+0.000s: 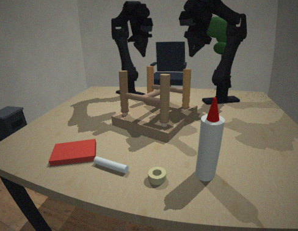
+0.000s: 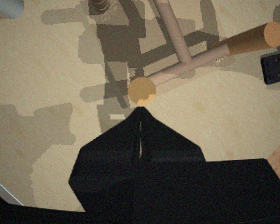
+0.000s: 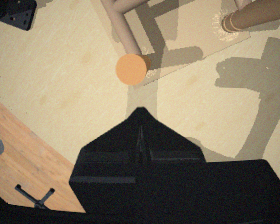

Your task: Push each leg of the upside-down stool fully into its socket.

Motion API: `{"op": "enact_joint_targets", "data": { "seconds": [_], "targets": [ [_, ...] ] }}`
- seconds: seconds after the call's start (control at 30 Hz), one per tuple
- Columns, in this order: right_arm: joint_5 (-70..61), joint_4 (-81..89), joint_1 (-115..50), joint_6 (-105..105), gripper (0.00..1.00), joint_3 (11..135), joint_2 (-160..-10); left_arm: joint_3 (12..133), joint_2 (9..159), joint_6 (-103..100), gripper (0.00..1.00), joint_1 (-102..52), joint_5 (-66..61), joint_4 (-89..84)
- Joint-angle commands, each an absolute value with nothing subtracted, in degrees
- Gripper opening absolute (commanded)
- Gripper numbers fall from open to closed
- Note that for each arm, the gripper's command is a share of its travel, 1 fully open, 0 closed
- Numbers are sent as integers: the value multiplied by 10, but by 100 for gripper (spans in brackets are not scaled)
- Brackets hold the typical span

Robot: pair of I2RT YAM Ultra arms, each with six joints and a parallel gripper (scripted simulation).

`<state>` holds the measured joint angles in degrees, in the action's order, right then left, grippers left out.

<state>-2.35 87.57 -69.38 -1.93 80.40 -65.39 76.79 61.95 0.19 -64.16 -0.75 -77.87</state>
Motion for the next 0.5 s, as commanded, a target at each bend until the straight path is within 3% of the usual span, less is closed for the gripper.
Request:
{"op": "enact_joint_targets", "data": {
  "seconds": [0.0,0.47],
  "targets": [
    [-30,900,-693,-23,0,793,-639,787,601,3,0,-647,-8,-770],
    [-13,853,-658,-14,0,836,-689,836,683,-2,0,-626,-3,-765]
  ]
}}
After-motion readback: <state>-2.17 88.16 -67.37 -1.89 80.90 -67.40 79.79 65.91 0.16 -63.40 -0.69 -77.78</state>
